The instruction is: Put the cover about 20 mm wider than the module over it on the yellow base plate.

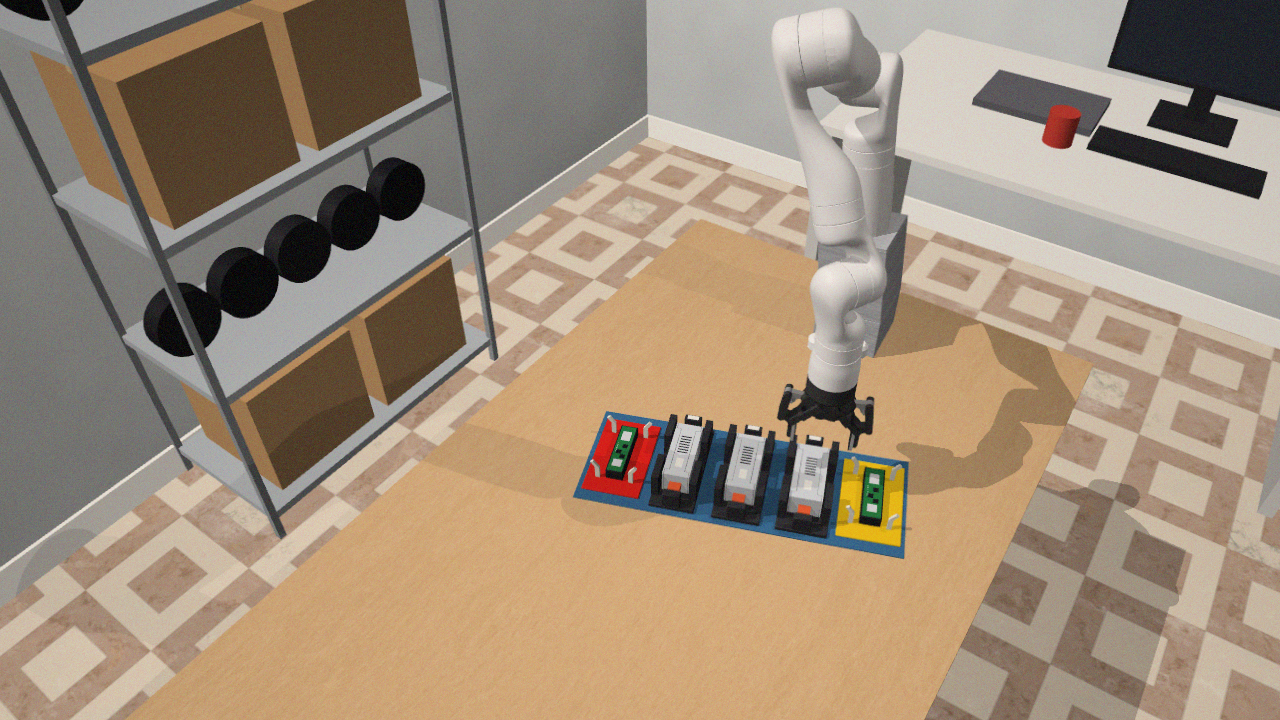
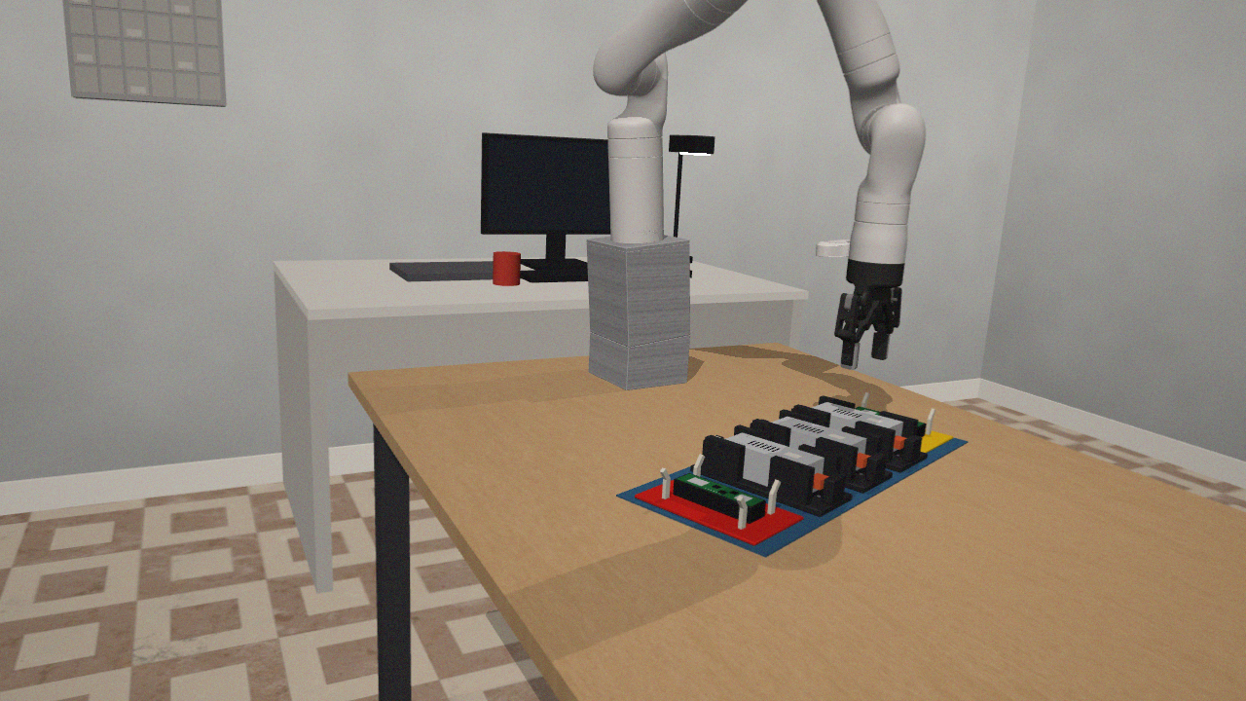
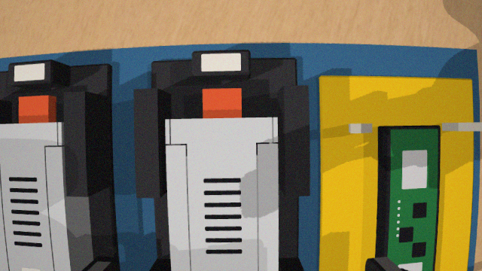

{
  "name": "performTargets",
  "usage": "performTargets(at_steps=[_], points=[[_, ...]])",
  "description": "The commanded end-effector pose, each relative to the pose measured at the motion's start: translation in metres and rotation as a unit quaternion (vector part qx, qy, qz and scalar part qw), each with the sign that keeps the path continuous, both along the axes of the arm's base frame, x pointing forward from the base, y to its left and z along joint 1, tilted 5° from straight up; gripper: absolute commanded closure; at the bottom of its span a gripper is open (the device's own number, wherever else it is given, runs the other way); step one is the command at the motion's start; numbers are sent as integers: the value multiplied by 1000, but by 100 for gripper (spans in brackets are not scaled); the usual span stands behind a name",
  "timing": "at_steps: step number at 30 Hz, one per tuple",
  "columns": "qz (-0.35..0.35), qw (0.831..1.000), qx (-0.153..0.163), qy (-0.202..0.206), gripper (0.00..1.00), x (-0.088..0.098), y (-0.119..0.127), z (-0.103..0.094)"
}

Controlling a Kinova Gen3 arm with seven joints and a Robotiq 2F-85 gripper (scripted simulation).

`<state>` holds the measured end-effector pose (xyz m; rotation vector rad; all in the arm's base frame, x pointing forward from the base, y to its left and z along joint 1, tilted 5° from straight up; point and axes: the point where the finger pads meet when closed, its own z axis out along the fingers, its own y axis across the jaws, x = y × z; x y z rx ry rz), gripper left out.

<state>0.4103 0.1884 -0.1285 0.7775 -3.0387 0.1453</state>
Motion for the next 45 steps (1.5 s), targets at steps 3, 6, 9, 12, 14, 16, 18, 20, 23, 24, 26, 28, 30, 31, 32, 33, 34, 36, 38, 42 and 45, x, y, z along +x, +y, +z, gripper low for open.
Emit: performTargets(at_steps=[3,6,9,12,14,16,18,20,23,24,26,28,30,31,32,33,34,36,38,42,45], points=[[0,1000,0,-1,0,1,0,1],[0,1000,0,-1,0,2,-2,1],[0,1000,0,-1,0,2,-3,1],[0,1000,0,-1,0,3,-4,1],[0,1000,0,-1,0,3,-4,1],[0,1000,0,-1,0,3,-4,1],[0,1000,0,-1,0,3,-4,1],[0,1000,0,-1,0,3,-5,0],[0,1000,0,-1,0,4,-6,-1],[0,1000,0,-1,0,4,-6,-2],[0,1000,0,-1,0,5,-7,-3],[0,1000,0,-1,0,5,-8,-4],[0,1000,0,-1,0,5,-8,-4],[0,1000,0,-1,0,5,-8,-4],[0,1000,0,-1,0,5,-8,-4],[0,1000,0,-1,0,5,-8,-4],[0,1000,0,-1,0,5,-8,-4],[0,1000,0,-1,0,5,-8,-6],[0,1000,0,-1,0,5,-9,-10],[0,1000,0,-1,0,6,-9,-18],[0,1000,0,-1,0,6,-10,-24]])
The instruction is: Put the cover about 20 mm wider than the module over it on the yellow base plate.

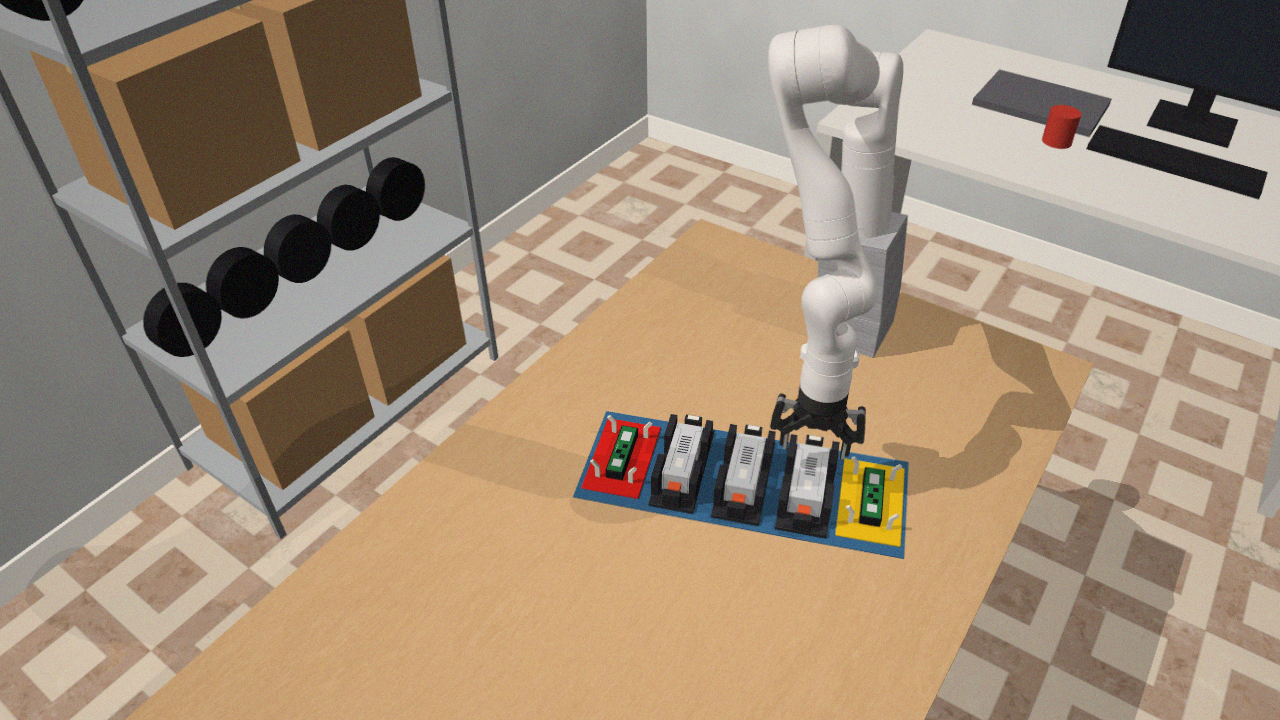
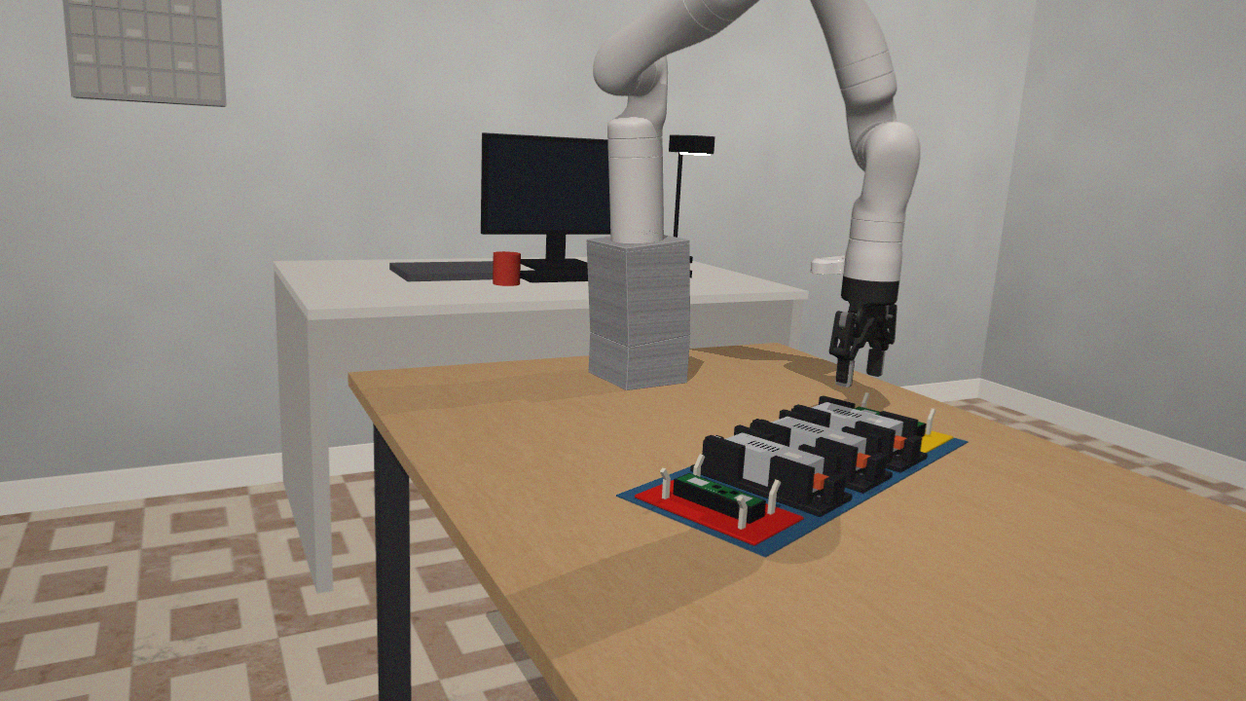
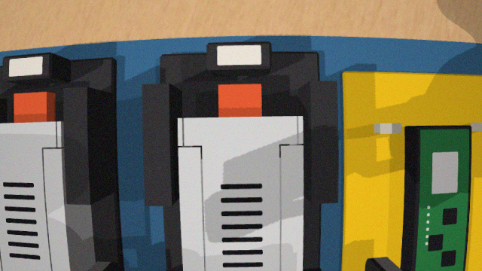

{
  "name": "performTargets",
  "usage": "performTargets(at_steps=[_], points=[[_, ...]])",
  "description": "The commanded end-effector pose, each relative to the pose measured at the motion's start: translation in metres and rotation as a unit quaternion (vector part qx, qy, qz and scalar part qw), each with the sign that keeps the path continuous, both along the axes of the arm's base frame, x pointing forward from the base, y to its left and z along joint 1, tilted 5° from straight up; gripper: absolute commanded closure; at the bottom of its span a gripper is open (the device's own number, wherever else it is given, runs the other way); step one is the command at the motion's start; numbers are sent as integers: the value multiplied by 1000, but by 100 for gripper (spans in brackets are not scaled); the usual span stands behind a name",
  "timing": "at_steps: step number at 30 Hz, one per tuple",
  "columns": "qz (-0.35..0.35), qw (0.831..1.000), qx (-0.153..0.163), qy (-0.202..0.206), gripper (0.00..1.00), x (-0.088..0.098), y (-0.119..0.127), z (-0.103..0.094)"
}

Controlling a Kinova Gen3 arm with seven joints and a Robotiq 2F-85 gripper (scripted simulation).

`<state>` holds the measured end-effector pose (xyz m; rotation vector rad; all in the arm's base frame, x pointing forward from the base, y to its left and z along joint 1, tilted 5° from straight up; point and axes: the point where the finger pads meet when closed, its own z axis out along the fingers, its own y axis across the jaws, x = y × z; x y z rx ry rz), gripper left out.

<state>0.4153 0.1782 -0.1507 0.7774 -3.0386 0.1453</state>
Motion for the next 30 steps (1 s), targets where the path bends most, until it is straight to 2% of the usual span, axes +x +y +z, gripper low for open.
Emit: performTargets(at_steps=[1,7,17,30], points=[[0,1000,0,-1,0,1,0,-2],[0,1000,0,-1,0,1,0,-2],[0,1000,0,-1,0,1,-2,-22],[0,1000,0,-1,0,1,-2,-28]])
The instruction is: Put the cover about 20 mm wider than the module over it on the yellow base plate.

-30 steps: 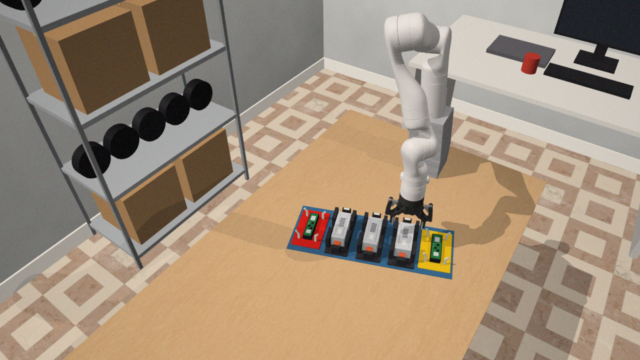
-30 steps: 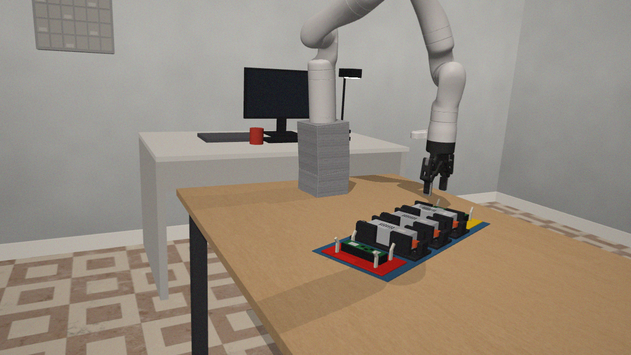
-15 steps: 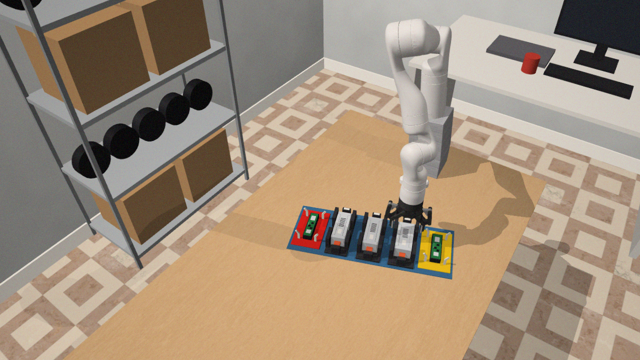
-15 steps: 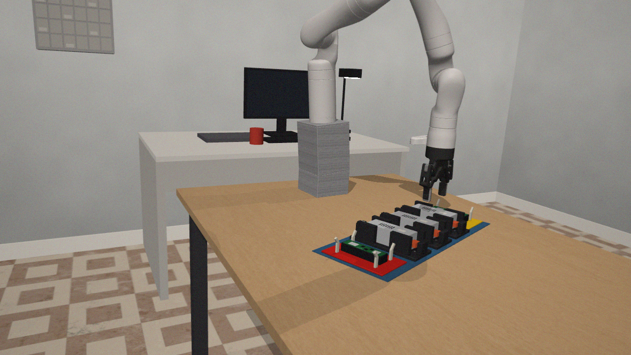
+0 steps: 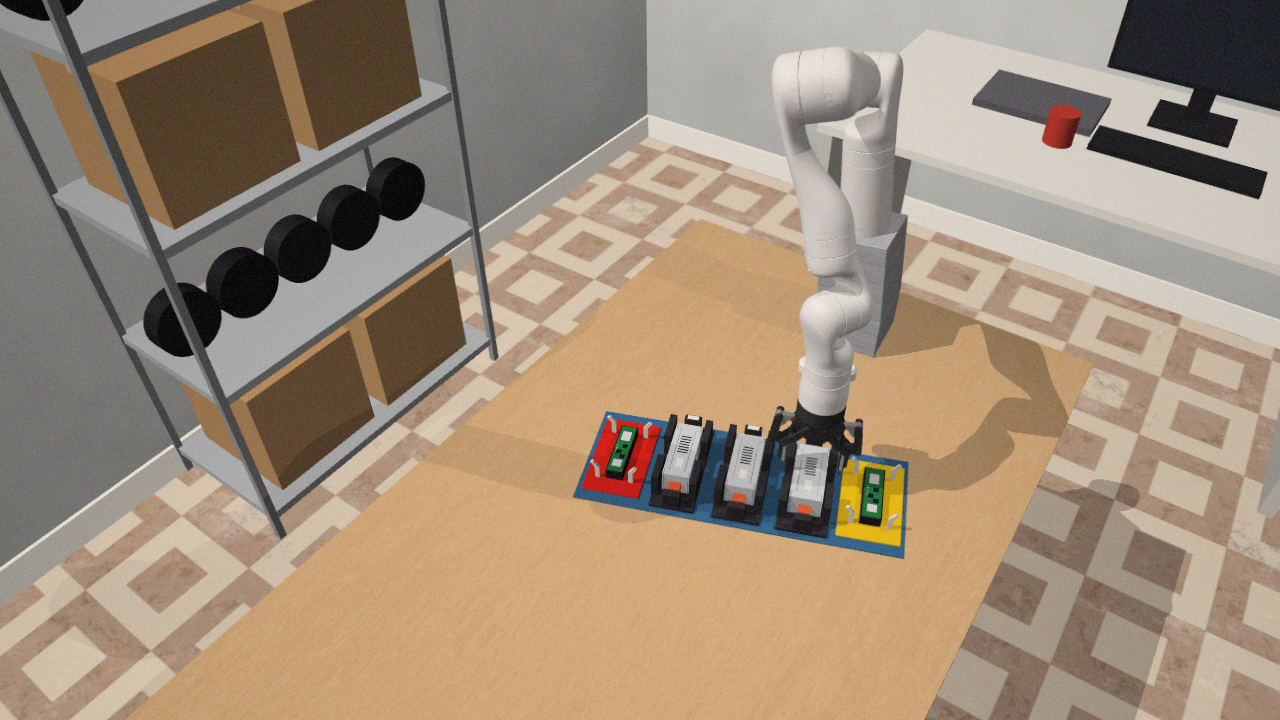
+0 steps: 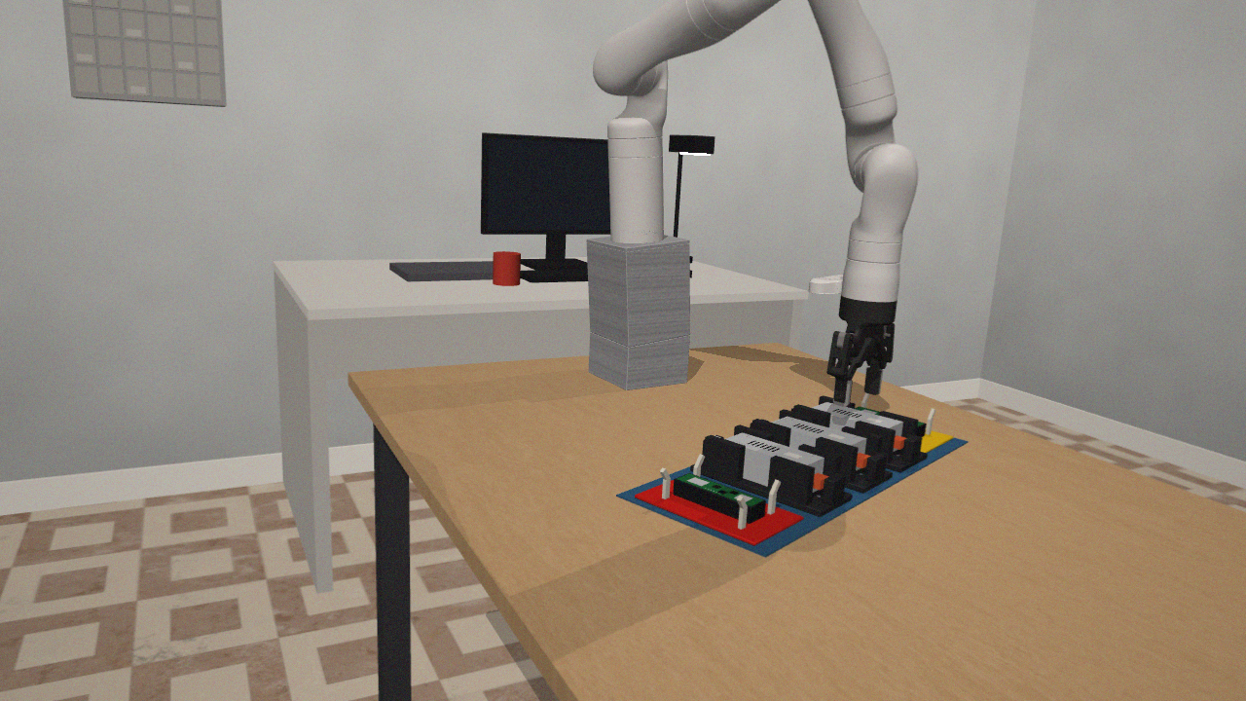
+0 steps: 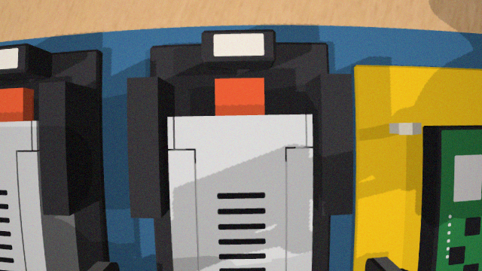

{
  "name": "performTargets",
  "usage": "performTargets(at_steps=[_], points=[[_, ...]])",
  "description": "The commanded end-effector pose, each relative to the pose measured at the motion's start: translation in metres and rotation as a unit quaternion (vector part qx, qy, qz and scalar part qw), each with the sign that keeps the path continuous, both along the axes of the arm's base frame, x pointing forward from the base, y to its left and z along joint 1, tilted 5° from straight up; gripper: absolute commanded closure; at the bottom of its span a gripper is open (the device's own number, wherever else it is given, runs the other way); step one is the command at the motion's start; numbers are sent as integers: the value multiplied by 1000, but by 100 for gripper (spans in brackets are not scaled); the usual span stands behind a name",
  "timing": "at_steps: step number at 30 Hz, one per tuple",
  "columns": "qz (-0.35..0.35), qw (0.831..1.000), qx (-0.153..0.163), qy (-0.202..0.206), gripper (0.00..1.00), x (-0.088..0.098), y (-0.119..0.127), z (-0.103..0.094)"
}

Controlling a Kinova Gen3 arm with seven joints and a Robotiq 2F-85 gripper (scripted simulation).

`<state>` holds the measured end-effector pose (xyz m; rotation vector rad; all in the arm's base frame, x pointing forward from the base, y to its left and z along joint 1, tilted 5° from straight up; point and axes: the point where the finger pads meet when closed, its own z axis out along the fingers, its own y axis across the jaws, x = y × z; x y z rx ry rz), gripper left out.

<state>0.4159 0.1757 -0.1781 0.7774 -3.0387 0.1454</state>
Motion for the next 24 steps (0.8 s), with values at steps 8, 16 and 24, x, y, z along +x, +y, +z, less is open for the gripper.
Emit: performTargets(at_steps=[8,16,24], points=[[0,1000,0,-1,0,1,0,-4],[0,1000,0,-1,0,1,0,-9],[0,1000,0,-1,0,1,-1,-14]])
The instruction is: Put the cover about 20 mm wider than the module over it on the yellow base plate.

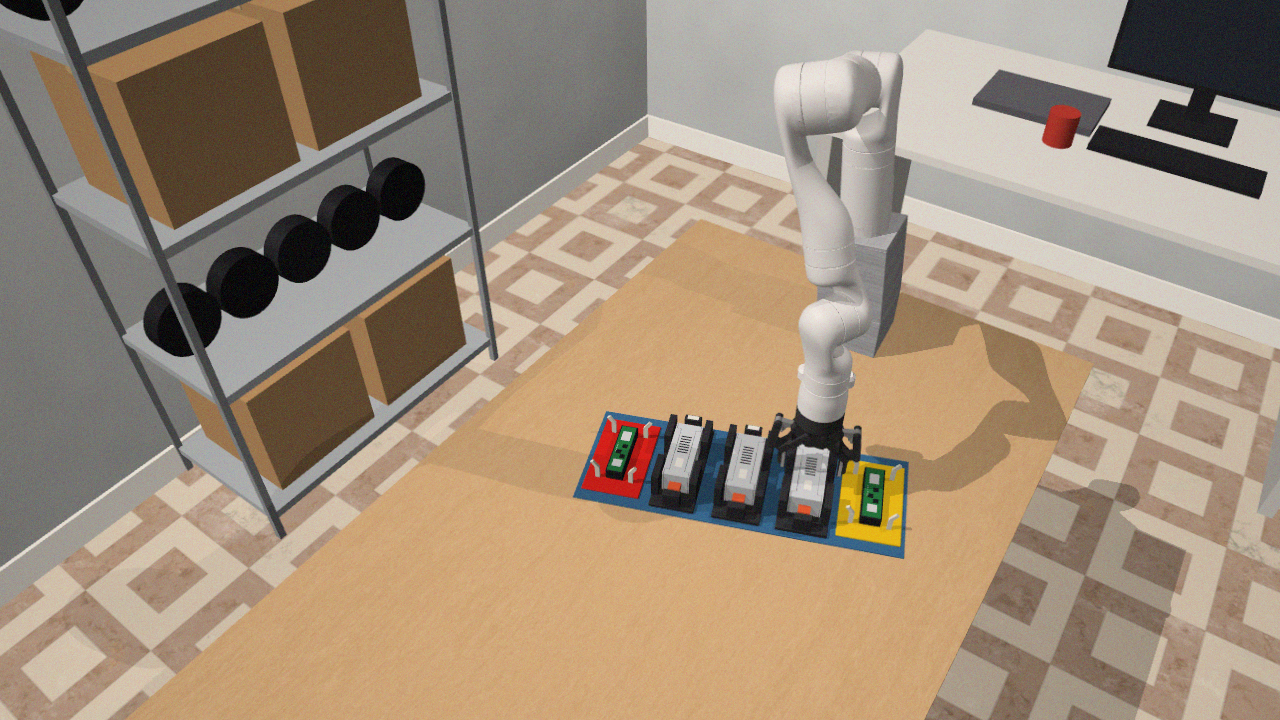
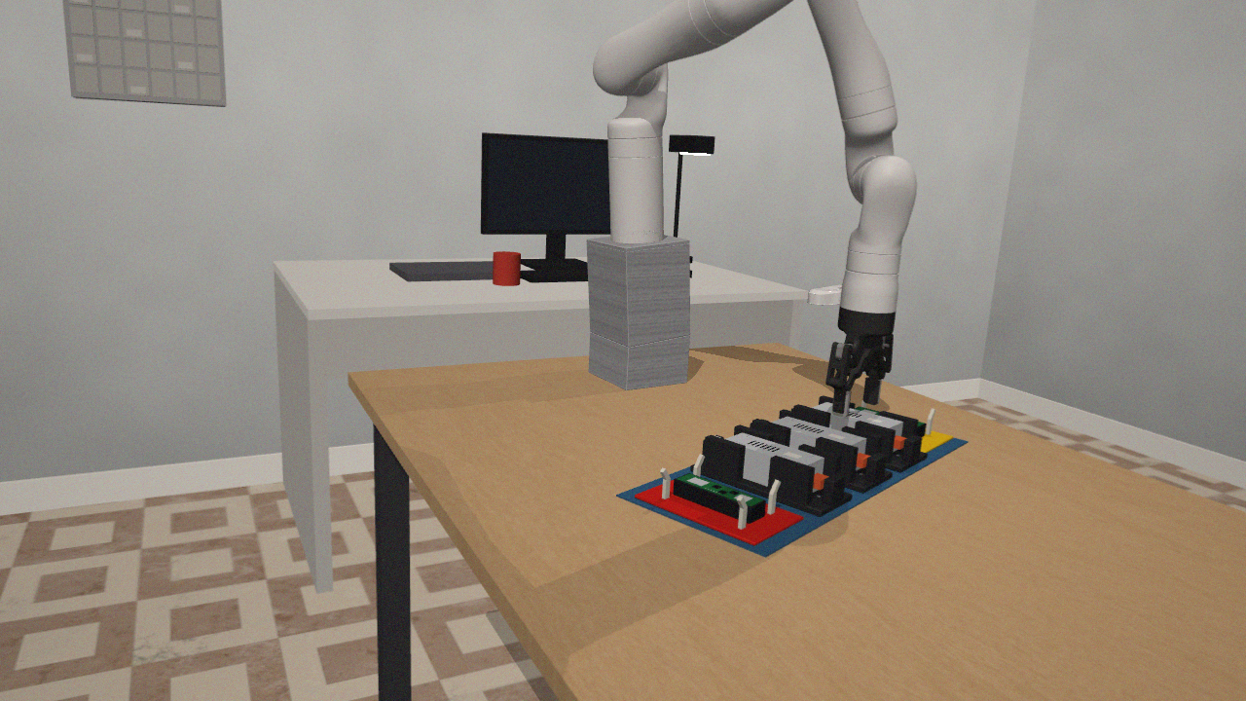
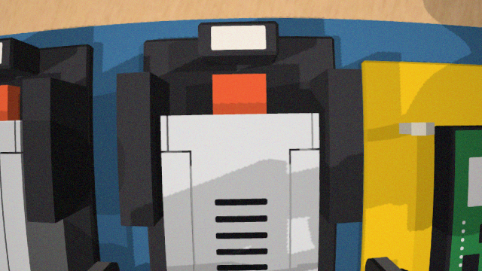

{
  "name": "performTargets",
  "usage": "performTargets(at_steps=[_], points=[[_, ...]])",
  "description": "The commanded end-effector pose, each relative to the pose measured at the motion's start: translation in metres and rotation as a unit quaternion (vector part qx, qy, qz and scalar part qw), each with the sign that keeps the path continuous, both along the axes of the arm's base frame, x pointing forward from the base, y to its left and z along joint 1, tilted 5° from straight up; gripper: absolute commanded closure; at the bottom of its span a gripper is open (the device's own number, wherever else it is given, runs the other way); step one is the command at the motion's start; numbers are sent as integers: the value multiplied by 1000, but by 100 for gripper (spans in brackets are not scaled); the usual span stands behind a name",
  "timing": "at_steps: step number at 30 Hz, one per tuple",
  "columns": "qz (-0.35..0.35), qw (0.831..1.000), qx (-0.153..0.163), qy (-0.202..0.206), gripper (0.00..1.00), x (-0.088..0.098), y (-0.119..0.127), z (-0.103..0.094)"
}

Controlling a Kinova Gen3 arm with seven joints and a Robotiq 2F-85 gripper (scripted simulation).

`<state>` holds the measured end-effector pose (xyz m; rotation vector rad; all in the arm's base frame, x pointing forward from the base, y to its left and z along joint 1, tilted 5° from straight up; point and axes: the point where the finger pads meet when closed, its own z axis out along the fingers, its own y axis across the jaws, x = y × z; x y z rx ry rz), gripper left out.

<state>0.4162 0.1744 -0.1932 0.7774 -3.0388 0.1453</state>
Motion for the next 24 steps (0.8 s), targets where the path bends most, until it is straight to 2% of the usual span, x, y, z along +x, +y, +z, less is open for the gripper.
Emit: performTargets(at_steps=[1,24], points=[[0,1000,0,-1,0,1,0,1],[0,1000,0,-1,0,1,-1,-12]])
